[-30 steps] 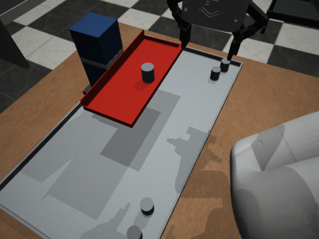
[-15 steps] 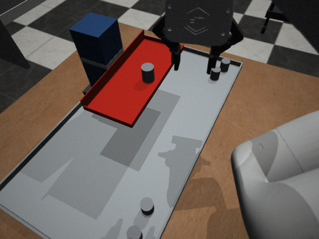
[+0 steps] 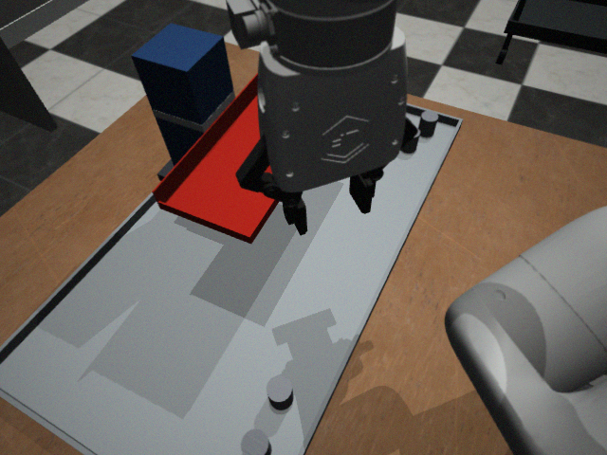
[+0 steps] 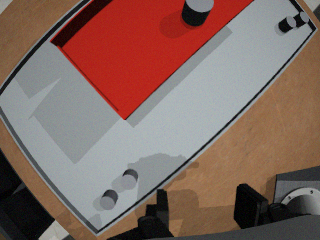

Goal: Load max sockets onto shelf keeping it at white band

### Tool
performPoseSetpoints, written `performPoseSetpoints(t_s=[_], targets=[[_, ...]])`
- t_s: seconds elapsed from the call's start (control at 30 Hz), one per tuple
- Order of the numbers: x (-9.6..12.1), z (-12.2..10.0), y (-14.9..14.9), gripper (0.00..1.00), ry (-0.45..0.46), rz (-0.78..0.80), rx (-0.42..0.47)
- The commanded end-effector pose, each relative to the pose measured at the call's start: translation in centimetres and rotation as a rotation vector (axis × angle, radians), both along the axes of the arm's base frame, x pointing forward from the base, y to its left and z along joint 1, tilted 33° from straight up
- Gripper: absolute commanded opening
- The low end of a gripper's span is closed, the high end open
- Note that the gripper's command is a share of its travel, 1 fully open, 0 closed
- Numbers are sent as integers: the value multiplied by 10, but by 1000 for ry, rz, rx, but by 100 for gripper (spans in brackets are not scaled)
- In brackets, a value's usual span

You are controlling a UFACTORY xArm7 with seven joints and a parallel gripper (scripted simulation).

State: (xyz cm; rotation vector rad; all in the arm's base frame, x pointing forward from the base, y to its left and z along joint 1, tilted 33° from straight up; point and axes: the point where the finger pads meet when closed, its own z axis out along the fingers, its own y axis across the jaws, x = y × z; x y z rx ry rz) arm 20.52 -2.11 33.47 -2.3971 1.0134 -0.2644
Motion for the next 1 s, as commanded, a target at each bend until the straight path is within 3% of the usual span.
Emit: performPoseSetpoints(t_s=[0.0,0.07,0.1,0.17,0.2,0.3,0.5,0.97], targets=[[-10,8,47,61,-114,225,-105],[-10,8,47,61,-114,225,-105],[-18,8,66,61,-161,328,-151],[-18,8,66,61,-164,333,-153],[-26,7,82,61,-207,426,-195],[-26,7,82,61,-207,426,-195],[-44,2,113,61,-301,623,-285],[-44,1,115,61,-306,633,-290]])
